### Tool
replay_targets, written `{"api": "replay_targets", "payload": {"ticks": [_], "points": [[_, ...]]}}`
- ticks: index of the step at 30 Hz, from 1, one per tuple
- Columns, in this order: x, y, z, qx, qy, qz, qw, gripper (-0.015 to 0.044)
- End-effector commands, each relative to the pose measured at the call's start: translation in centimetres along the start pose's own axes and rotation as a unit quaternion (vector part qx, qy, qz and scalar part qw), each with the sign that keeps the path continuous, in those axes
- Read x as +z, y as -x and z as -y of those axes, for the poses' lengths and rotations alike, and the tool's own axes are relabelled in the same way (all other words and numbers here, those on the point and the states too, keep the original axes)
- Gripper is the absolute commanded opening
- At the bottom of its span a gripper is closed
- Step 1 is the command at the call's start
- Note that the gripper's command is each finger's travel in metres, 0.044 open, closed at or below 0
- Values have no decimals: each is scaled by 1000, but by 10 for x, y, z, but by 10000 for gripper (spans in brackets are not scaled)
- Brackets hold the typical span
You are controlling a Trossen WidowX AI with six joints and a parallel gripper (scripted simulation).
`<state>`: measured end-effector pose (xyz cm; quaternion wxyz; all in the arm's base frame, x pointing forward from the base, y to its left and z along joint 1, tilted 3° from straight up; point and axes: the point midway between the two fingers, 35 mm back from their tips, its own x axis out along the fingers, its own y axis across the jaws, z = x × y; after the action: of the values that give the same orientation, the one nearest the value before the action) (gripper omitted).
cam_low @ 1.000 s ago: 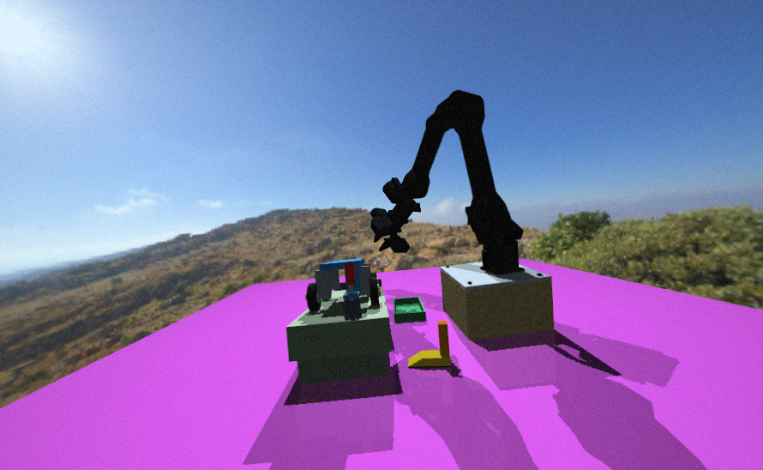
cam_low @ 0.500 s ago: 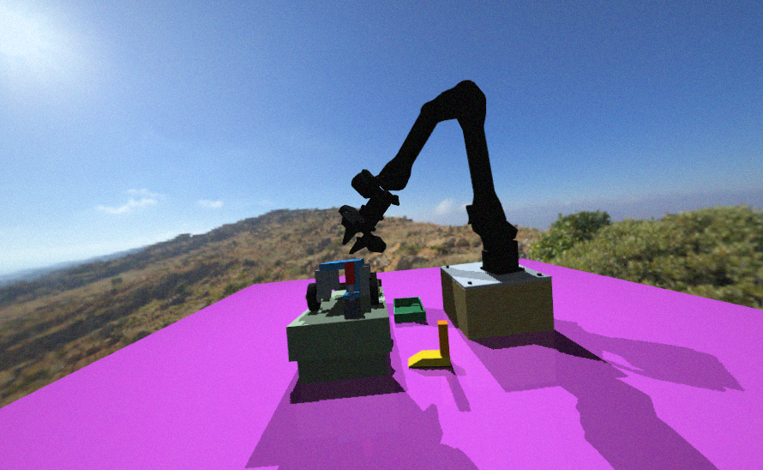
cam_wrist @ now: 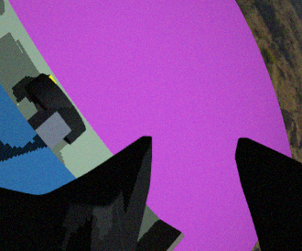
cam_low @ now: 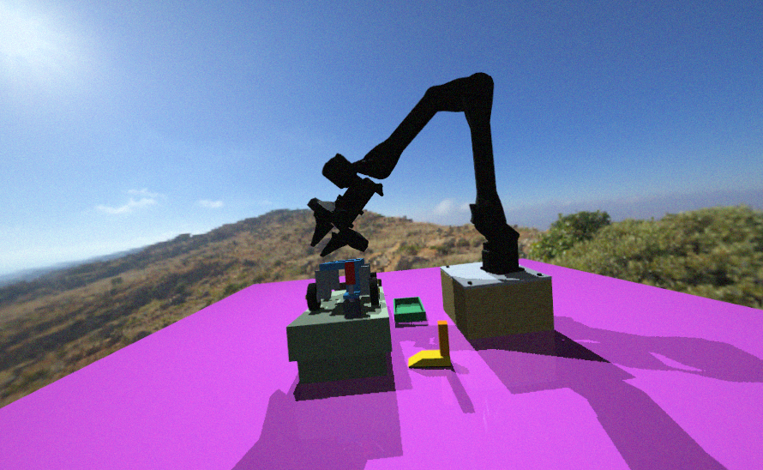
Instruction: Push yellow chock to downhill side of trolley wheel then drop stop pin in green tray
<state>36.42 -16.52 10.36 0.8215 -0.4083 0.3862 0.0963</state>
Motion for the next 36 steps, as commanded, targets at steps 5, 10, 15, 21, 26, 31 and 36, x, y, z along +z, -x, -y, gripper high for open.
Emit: {"api": "replay_targets", "payload": {"ticks": [5, 10, 15, 21, 26, 31, 36], "points": [[70, 6, -31, 43, 15, 54, 997, 190], [112, 16, -57, 74, 26, 86, 993, 190], [149, 31, -86, 108, 34, 114, 987, 190], [160, 48, -126, 155, 56, 108, 980, 190], [157, 65, -171, 211, 95, 85, 969, 190], [144, 85, -213, 270, 118, 36, 955, 190], [123, 109, -252, 323, 153, -27, 934, 190]]}}
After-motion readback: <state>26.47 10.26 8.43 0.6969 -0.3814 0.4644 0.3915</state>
